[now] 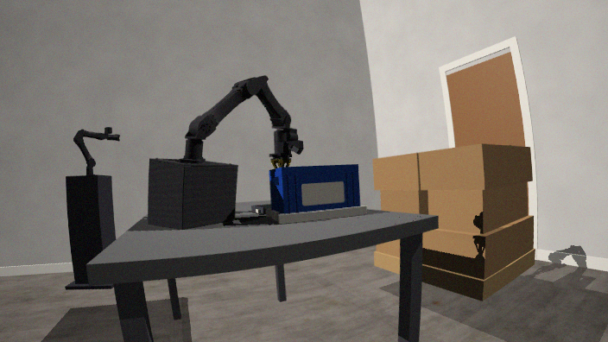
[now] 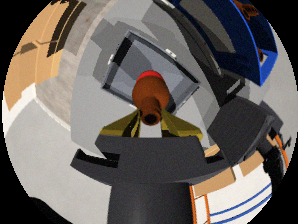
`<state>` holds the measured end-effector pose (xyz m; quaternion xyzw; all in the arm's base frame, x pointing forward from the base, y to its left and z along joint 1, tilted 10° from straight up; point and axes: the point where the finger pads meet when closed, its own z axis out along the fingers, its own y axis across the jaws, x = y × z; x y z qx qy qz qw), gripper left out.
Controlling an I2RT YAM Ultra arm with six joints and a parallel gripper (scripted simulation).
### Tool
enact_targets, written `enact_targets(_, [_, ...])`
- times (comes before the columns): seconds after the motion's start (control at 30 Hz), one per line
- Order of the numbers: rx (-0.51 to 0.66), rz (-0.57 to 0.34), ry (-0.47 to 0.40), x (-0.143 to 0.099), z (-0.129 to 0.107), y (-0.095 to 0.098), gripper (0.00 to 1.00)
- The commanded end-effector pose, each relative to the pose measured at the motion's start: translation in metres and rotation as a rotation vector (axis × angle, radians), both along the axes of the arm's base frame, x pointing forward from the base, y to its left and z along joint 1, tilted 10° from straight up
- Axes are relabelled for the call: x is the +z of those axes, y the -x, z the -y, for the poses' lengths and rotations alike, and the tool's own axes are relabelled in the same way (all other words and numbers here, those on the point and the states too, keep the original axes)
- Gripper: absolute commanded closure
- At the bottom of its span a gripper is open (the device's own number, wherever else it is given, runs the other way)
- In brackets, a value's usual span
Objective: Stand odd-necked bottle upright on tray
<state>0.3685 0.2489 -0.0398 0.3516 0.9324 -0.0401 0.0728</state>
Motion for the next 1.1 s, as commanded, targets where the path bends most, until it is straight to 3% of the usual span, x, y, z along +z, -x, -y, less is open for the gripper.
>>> enact_targets(0.0, [0.004,0.037,-0.020,0.010,-0.003,-0.008,1.00])
enact_targets(0.83, [0.008,0.026,-0.011,-0.006,-0.002,-0.006,1.00])
enact_targets(1.07, [0.006,0.052,-0.030,0.004,-0.006,-0.013,1.00])
